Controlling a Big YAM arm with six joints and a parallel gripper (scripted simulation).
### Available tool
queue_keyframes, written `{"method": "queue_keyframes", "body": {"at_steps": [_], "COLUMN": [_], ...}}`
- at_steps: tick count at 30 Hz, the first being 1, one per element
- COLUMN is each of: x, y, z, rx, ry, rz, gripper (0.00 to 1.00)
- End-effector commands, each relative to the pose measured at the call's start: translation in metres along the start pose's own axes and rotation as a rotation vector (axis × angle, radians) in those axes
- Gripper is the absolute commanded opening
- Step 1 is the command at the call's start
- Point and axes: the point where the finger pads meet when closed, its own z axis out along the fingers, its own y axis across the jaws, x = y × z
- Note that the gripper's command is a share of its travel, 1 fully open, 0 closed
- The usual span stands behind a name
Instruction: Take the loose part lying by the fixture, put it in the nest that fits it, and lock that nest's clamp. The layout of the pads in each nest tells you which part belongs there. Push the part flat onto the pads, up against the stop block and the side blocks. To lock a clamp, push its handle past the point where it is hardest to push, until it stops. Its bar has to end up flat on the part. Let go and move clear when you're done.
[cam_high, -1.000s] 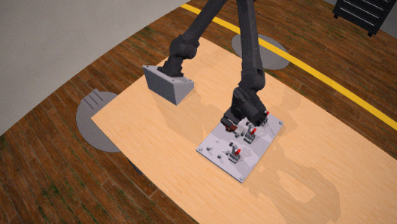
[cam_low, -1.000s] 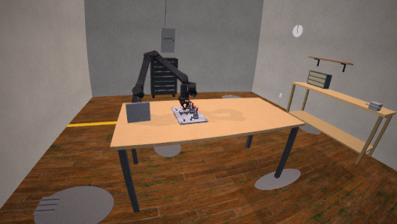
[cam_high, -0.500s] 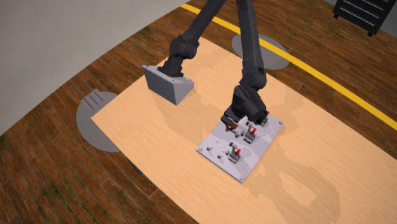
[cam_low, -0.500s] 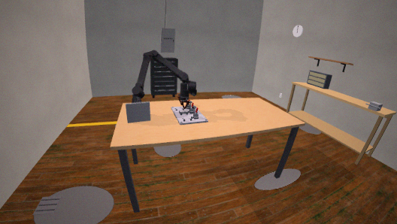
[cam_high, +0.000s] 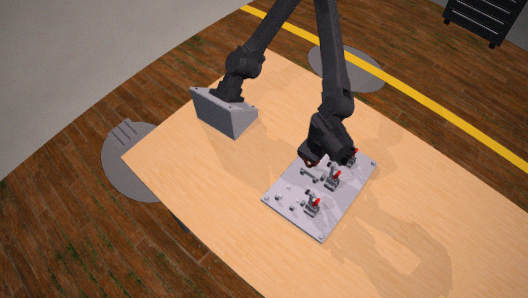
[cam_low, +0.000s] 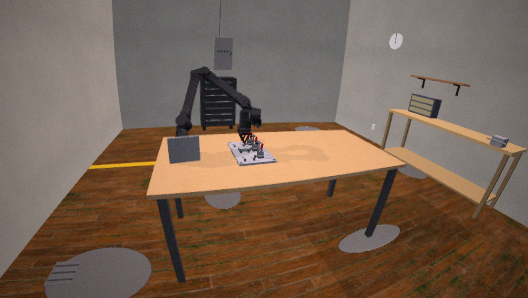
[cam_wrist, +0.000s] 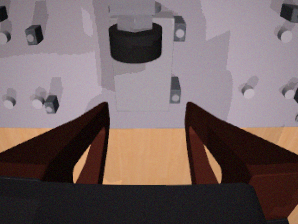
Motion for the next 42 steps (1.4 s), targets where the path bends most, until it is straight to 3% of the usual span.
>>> {"method": "queue_keyframes", "body": {"at_steps": [1,3,5,13,17,22,23,26,29,39,40,42], "x": [-0.022,-0.021,-0.021,-0.018,-0.016,-0.020,-0.001,0.001,-0.023,-0.046,-0.047,-0.059], "y": [-0.001,-0.001,-0.001,0.000,-0.007,0.005,0.004,-0.005,0.003,0.006,-0.002,0.007], "z": [-0.034,-0.048,-0.048,-0.125,-0.140,-0.136,-0.121,-0.128,-0.136,-0.135,-0.142,-0.134], "rx": [0.021,0.022,0.022,0.029,0.016,0.018,-0.006,-0.008,0.015,0.011,0.011,0.011], "ry": [-0.053,-0.053,-0.053,-0.054,-0.034,-0.013,0.020,0.000,-0.014,-0.014,-0.030,-0.014], "rz": [-0.033,-0.033,-0.033,-0.034,-0.016,-0.045,-0.016,0.007,-0.036,-0.021,-0.002,-0.021], "gripper": [0.45,0.45,0.45,0.45,0.45,0.45,0.45,0.45,0.45,0.45,0.45,0.45]}}
